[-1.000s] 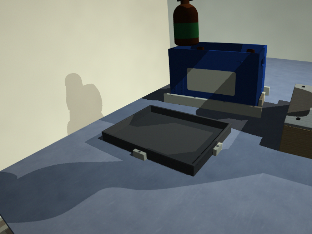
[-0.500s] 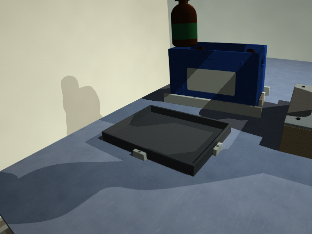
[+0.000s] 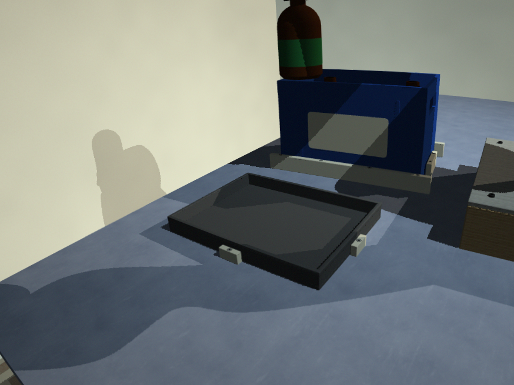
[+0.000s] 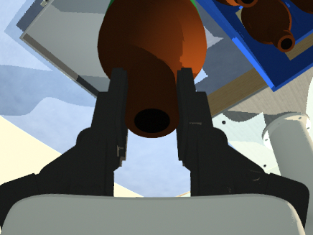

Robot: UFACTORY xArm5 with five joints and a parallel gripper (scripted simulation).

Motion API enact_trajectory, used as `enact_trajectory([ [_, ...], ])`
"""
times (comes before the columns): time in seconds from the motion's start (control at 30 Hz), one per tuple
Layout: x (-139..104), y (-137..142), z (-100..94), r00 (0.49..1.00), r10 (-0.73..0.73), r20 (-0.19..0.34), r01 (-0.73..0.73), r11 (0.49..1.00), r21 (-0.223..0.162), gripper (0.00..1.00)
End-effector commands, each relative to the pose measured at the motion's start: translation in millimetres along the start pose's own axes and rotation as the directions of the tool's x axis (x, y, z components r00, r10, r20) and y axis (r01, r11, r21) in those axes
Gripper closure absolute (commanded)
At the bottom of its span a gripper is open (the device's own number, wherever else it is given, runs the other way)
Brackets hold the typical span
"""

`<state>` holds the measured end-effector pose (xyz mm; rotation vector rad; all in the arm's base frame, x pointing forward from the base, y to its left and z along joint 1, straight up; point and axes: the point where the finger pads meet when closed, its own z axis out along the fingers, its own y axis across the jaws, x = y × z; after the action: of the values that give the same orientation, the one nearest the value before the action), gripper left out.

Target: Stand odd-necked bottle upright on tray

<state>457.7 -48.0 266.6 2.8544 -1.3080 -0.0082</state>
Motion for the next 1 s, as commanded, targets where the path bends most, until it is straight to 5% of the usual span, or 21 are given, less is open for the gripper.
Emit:
enact_trajectory([
  [0.0,-6,-5,-1.8,1.0,0.0,-0.003,0.0,1.0,0.003,1.0],
  [0.97,-56,-37,-1.9,1.0,0.0,-0.004,0.0,1.0,0.003,1.0],
])
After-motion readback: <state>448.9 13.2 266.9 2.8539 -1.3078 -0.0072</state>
